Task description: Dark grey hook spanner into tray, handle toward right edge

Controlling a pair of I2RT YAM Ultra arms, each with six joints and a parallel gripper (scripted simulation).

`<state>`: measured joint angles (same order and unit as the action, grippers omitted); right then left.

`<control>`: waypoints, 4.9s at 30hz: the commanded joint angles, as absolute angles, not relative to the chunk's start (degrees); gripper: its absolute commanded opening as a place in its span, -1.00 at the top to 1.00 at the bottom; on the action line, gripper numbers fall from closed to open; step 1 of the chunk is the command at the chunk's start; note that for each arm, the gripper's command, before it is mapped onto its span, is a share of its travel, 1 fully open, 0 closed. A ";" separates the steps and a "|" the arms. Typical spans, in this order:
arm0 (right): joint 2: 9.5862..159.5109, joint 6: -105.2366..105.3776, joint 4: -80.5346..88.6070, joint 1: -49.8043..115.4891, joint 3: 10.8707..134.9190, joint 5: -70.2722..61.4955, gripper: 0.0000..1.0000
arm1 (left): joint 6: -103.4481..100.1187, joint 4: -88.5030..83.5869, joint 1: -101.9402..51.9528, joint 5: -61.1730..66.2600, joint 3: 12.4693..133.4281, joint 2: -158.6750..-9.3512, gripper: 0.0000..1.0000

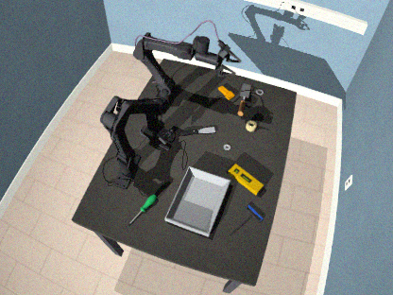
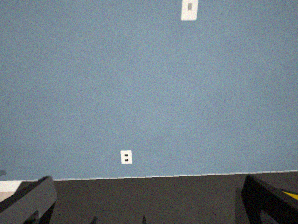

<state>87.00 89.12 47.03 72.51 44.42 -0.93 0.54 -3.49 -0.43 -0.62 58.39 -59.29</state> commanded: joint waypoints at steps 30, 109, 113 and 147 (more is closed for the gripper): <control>87.21 90.38 47.52 73.67 45.18 0.49 0.41 | 0.04 0.29 0.00 0.00 60.21 -59.48 -1.00; 108.06 84.65 69.46 -7.60 87.92 -0.69 0.84 | -0.40 -7.31 -52.80 -1.27 44.65 -56.90 -1.00; 109.97 85.39 70.09 -8.51 90.52 -0.72 0.84 | -0.50 -7.39 -54.38 -1.44 44.43 -56.77 -1.00; 115.59 85.90 54.52 -8.61 81.46 -0.73 0.84 | -0.18 -7.46 -54.66 -1.14 44.69 -57.21 -1.00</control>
